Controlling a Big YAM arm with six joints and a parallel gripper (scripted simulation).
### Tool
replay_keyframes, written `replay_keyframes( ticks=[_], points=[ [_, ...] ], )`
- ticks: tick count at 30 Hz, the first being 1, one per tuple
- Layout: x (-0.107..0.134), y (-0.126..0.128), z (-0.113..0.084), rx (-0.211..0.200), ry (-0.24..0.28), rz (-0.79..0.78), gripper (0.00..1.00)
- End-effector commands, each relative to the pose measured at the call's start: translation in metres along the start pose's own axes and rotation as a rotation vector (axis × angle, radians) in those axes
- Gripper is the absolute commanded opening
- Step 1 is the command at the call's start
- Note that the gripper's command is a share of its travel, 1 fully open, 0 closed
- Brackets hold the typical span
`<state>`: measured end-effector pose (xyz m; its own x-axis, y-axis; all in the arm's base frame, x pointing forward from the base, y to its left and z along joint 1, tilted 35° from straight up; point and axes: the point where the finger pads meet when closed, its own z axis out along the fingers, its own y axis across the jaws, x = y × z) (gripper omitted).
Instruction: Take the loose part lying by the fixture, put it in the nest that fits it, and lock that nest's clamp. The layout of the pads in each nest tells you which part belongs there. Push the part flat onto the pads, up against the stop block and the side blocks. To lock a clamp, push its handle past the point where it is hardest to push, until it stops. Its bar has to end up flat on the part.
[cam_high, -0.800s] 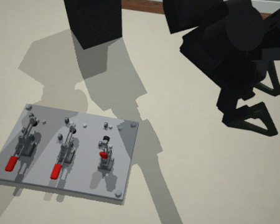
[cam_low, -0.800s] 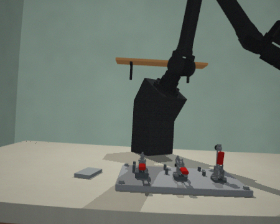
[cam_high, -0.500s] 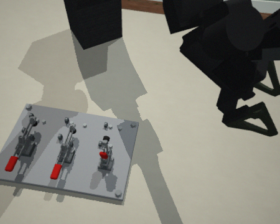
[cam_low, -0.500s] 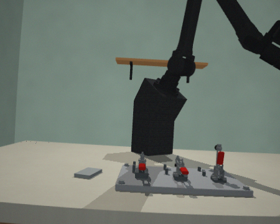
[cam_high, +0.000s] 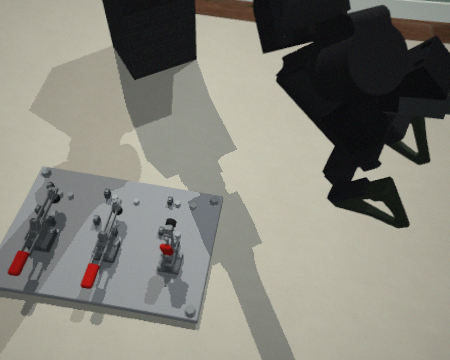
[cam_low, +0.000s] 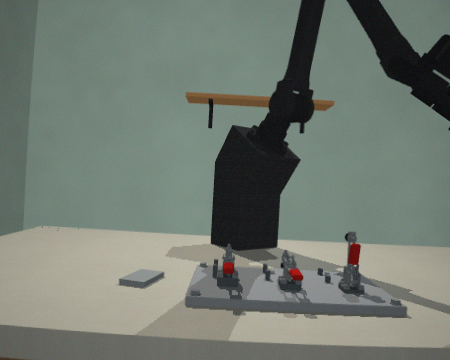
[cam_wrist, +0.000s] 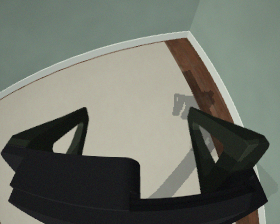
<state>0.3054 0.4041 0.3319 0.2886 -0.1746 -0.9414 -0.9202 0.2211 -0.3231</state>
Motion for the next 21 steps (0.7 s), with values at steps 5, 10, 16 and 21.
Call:
replay_keyframes(
  ticks=[5, 10, 16, 21],
  points=[
    [0.064, -0.034, -0.038, 0.115, 0.215, 0.307, 1.0],
    [0.088, -0.052, -0.056, 0.193, 0.309, 0.452, 1.0],
    [0.16, -0.048, -0.101, 0.318, 0.513, 0.729, 1.0],
    [0.19, -0.054, -0.136, 0.439, 0.626, 0.916, 1.0]
  ],
)
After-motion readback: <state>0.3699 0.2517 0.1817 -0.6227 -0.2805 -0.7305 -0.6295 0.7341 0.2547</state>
